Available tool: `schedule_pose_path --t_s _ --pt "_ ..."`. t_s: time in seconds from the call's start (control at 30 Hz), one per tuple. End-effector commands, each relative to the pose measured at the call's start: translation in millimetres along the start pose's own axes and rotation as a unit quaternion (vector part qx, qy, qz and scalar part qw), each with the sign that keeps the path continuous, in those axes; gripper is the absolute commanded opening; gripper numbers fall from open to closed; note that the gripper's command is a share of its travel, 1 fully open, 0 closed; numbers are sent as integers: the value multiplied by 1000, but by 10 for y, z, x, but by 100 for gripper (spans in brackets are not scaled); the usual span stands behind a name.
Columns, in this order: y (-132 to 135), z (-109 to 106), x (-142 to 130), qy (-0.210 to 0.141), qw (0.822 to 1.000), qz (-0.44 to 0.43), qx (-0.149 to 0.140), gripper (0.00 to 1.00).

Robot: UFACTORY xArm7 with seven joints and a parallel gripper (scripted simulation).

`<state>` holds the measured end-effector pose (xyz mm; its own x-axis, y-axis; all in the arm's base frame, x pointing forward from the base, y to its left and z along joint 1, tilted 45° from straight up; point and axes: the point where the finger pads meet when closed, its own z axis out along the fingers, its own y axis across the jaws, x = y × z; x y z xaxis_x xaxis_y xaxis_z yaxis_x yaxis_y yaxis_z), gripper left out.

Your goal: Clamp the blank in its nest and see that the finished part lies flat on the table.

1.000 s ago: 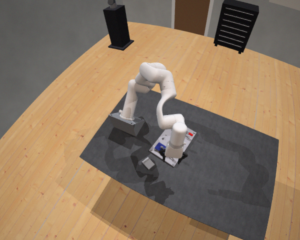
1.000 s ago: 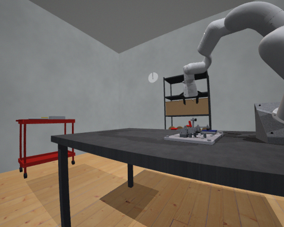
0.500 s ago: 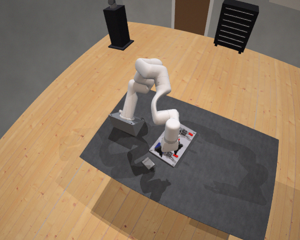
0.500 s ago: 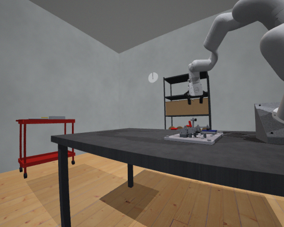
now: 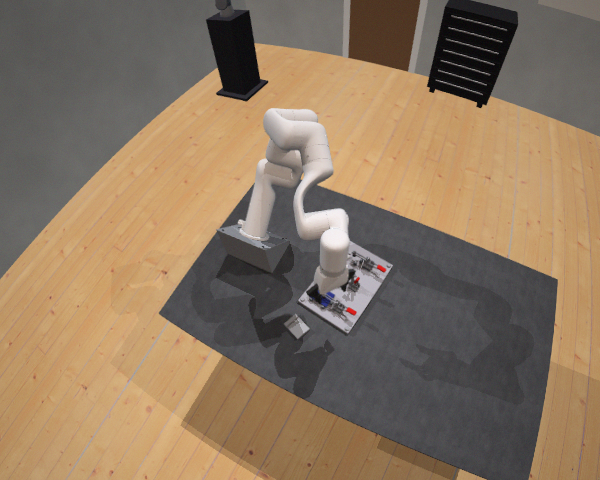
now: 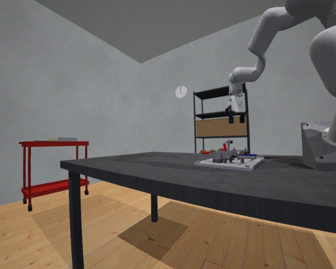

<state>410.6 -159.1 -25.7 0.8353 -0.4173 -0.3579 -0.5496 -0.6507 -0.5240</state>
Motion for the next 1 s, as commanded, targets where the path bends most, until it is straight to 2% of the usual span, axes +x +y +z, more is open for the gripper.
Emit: schedule_pose_path --t_s 0.0,0.2,0.47,0.97 --pt "-31 -12 -195 -9 998 -62 12 100" --pt "-84 8 -510 -24 987 -154 30 100" --pt "-112 27 -711 -32 976 -211 41 100" --pt "-117 31 -747 -33 974 -221 43 100"
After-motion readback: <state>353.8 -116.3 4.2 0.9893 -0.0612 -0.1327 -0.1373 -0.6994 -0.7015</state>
